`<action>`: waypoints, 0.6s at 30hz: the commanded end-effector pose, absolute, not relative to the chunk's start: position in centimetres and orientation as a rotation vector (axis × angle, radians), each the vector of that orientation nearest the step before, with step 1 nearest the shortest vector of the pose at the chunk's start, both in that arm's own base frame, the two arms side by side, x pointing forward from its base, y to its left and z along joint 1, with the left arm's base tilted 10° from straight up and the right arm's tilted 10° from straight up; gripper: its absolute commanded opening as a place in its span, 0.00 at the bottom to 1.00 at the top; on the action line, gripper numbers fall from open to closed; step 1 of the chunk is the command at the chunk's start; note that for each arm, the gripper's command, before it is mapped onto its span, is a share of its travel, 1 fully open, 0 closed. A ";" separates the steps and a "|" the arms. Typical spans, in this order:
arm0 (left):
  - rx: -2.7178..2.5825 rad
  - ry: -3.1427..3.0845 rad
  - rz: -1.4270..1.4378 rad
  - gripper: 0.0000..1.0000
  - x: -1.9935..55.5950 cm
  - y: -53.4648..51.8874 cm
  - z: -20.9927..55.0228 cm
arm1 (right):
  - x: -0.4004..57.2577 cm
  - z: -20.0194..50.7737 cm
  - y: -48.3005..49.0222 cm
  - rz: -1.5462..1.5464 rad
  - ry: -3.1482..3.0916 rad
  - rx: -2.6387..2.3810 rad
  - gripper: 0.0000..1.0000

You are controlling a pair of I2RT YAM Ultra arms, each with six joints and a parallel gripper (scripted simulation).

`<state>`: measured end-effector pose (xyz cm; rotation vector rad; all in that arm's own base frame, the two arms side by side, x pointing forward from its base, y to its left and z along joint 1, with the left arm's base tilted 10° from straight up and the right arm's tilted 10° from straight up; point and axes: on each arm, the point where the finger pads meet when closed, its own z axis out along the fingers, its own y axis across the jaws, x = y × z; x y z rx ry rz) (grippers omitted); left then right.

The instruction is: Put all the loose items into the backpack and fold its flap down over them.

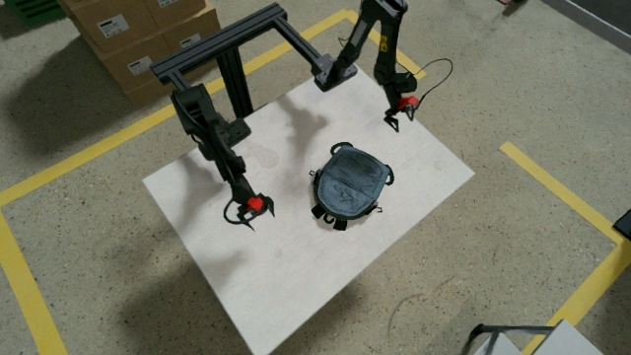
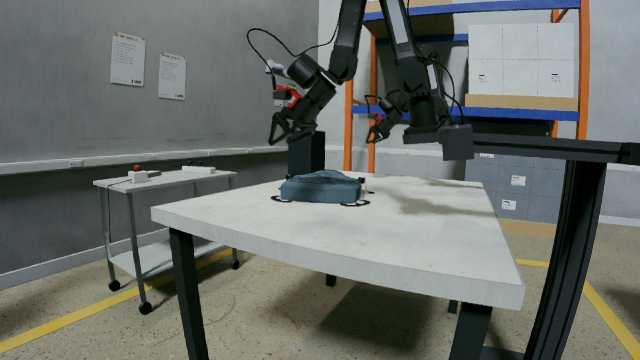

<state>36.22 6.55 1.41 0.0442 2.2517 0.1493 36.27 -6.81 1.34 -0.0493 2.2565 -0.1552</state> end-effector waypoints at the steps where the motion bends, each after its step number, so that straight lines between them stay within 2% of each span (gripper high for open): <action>1: 0.058 2.215 0.152 0.90 37.4 6.9 2.7 | 36.5 2.0 -6.3 -0.150 2.231 -0.059 0.90; 18: 0.058 2.221 0.150 0.90 37.4 7.0 2.5 | 36.5 2.0 -6.3 -0.150 2.231 -0.059 0.90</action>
